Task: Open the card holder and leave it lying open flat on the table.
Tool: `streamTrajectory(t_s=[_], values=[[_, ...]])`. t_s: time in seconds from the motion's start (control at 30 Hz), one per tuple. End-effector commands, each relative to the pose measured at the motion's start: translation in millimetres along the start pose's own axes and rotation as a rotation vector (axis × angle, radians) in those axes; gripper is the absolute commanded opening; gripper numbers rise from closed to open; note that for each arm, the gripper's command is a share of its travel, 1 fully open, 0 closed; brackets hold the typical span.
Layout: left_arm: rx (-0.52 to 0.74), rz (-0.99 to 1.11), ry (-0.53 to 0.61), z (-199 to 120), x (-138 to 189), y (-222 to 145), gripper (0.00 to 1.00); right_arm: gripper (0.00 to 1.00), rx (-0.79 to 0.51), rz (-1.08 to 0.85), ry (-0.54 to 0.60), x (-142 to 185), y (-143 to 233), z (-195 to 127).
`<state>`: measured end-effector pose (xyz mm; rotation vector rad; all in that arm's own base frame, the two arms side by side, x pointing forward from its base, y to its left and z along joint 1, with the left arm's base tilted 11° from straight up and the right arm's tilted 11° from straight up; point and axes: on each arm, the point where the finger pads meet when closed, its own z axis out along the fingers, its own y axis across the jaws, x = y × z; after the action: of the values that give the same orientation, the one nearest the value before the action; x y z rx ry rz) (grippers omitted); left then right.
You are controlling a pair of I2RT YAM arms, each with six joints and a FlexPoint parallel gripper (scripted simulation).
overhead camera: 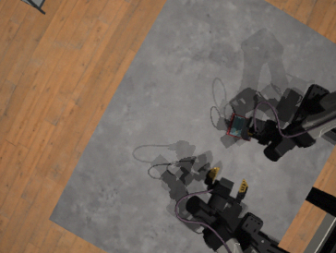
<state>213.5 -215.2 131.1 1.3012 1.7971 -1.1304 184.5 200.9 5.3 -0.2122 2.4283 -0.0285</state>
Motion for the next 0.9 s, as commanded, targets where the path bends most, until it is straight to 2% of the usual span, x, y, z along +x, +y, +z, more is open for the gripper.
streamTrajectory(t_s=[0.0,0.23,0.4,0.47,0.7,0.87], values=[[-0.043,0.041,-0.017,-7,-15,8,1.0,0.08,-0.039,0.035,-0.026,-12,13,-3],[-0.015,0.086,0.006,-12,-11,-2,1.0,0.08,-0.018,0.095,-0.033,21,6,-2],[0.023,0.125,0.036,-11,-3,-15,1.0,0.08,-0.02,0.107,-0.025,63,6,-5],[0.023,0.125,0.036,-11,-3,-15,1.0,0.08,-0.02,0.107,-0.025,63,6,-5],[0.09,0.15,0.096,-6,19,-36,1.0,0.08,-0.005,0.039,-0.013,105,5,-9],[0.114,0.139,0.119,-4,30,-42,1.0,0.08,0.0,0.011,-0.014,114,8,-10]])
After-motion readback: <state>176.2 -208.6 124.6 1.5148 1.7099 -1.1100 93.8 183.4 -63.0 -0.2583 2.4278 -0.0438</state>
